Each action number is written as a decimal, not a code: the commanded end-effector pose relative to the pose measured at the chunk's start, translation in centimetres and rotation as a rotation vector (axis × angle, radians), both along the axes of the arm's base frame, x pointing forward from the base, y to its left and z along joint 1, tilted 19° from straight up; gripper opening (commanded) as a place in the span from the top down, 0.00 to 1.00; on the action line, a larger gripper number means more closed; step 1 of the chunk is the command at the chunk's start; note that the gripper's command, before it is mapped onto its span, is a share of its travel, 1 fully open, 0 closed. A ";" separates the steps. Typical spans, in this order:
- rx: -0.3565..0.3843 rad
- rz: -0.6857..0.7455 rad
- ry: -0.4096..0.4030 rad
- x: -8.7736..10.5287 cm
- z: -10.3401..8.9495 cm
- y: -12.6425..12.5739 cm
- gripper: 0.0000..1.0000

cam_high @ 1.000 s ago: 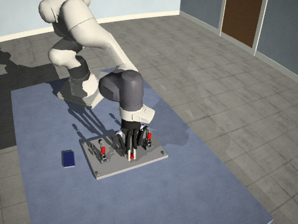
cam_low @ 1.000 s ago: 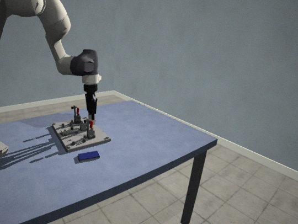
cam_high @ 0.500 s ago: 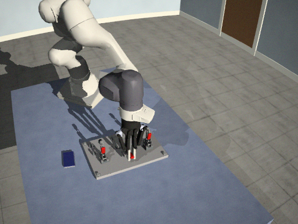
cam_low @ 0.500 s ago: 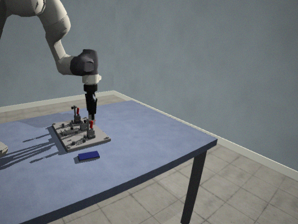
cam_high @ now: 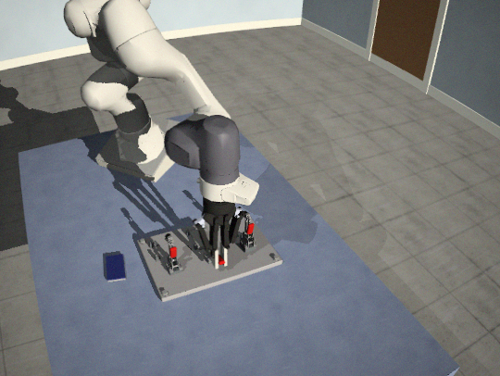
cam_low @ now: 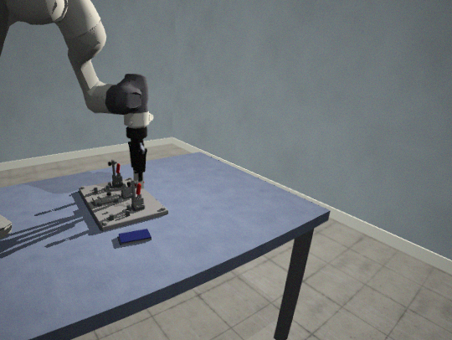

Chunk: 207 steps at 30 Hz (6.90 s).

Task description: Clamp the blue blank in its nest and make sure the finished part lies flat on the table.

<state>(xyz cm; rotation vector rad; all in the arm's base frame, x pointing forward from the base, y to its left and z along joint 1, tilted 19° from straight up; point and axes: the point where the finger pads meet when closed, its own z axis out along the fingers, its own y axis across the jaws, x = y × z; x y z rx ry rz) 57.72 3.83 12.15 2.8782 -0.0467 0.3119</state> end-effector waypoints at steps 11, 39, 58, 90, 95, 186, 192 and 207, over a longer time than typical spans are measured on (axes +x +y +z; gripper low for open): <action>-0.002 0.001 0.000 -0.7 0.7 0.1 1.00; -0.002 0.001 0.000 -2.9 1.4 0.4 1.00; -0.002 0.001 0.000 -4.0 1.3 0.5 1.00; -0.002 0.001 0.000 -4.5 1.2 0.5 1.00; -0.002 0.001 0.000 -4.5 1.2 0.5 1.00; -0.002 0.001 0.000 -6.6 5.7 1.7 0.42; -0.002 0.001 0.000 -6.6 5.6 1.7 0.42; -0.002 0.001 0.000 -7.0 5.5 1.7 0.42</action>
